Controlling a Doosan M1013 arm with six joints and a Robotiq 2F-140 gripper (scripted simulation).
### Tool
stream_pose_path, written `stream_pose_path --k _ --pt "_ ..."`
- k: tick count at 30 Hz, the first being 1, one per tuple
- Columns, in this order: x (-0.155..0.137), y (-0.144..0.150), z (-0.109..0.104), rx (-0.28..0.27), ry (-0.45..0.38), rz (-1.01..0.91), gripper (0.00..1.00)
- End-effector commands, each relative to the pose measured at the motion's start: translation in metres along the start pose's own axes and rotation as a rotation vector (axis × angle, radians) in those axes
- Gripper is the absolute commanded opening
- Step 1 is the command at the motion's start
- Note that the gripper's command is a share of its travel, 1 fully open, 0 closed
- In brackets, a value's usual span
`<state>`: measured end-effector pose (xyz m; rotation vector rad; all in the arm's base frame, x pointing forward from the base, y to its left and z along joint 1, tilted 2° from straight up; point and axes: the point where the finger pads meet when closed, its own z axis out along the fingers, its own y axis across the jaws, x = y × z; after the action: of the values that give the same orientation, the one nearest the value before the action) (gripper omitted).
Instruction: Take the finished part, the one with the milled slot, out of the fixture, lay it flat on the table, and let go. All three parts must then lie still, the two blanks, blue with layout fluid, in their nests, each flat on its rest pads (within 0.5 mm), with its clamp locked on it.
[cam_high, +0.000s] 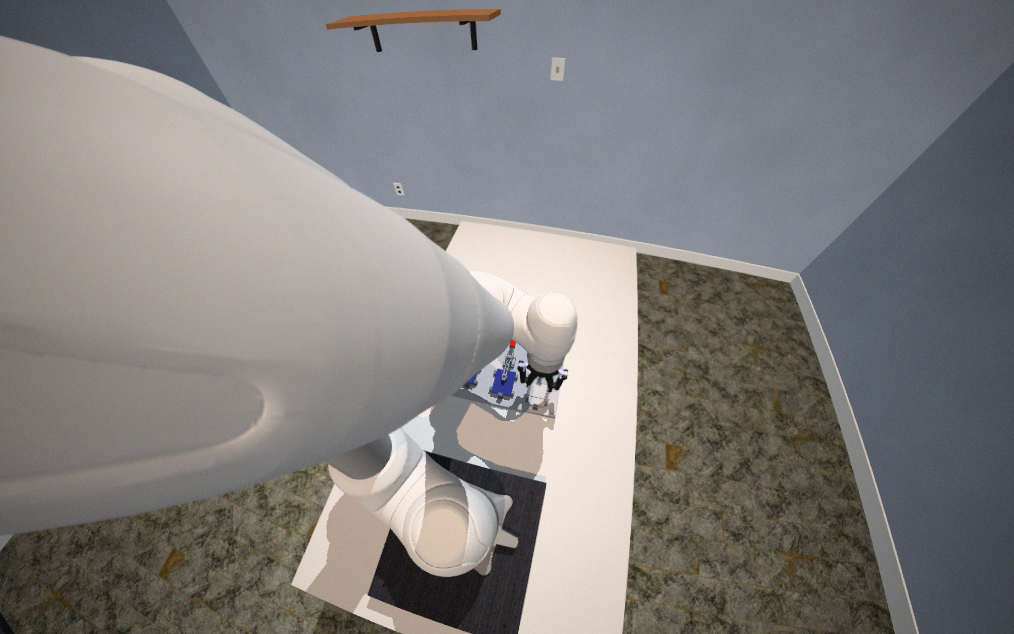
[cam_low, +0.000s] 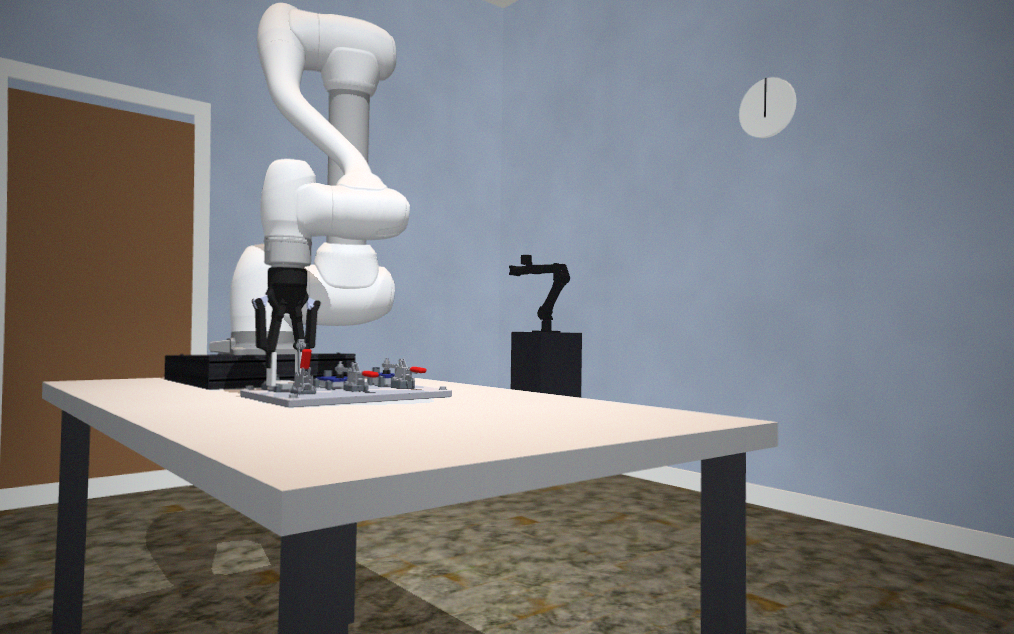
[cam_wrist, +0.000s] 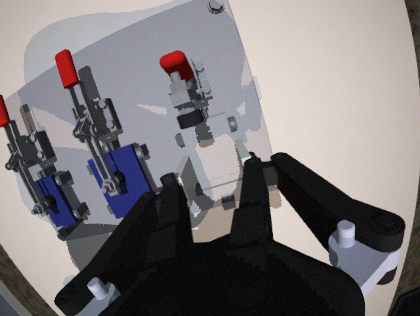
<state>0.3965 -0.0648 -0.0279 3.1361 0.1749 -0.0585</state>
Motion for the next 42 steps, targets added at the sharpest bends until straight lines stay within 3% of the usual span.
stream_pose_path --k 1,42 --pt "0.000 0.000 0.000 0.000 0.000 0.000 0.00" --pt "0.000 0.000 -0.032 0.000 0.000 0.000 0.00"
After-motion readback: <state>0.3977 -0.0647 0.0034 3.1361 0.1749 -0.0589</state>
